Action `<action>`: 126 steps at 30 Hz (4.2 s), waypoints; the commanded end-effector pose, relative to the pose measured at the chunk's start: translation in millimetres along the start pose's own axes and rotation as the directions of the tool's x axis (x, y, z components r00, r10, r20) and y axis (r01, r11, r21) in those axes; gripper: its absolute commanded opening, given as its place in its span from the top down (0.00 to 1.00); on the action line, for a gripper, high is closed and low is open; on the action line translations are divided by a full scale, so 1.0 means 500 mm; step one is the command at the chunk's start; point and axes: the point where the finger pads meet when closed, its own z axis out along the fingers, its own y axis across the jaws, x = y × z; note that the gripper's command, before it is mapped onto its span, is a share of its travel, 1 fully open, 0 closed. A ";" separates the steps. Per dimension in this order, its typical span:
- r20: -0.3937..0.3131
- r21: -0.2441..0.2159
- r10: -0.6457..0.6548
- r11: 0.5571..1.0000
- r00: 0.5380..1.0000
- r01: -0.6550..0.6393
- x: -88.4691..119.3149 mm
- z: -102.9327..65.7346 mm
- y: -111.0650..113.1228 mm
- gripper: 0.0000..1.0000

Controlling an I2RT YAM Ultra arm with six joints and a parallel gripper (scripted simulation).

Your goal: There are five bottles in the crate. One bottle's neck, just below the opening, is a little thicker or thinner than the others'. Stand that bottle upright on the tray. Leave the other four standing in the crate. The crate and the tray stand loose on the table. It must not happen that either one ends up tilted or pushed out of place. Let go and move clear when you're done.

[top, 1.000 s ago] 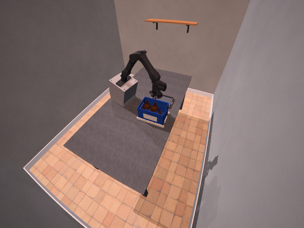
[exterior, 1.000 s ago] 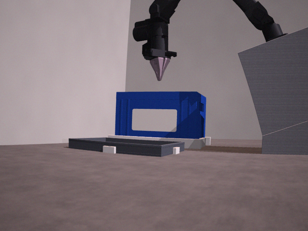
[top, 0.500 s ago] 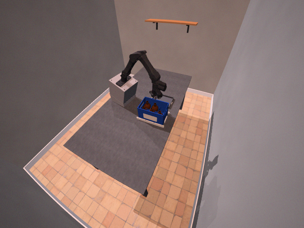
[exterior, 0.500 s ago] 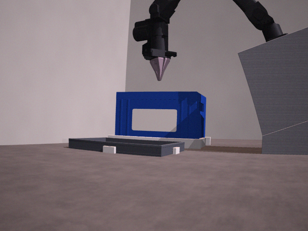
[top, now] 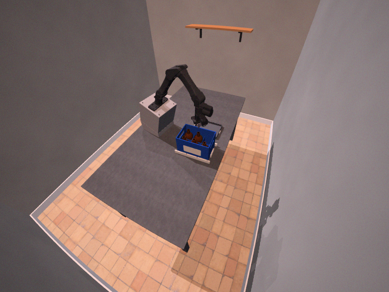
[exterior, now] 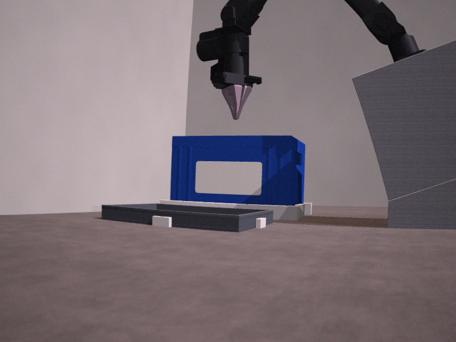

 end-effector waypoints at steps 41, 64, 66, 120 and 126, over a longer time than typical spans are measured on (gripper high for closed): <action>0.077 -0.038 0.006 0.999 0.997 -0.003 -0.031 -0.045 0.016 0.39; 0.077 -0.038 0.006 0.999 0.997 -0.003 -0.031 -0.045 0.016 0.39; 0.077 -0.038 0.006 0.999 0.997 -0.003 -0.031 -0.045 0.016 0.39; 0.064 -0.030 0.005 1.000 0.998 -0.003 -0.028 0.051 0.016 0.39; 0.058 -0.026 0.004 1.000 0.998 -0.003 -0.023 0.058 0.013 0.39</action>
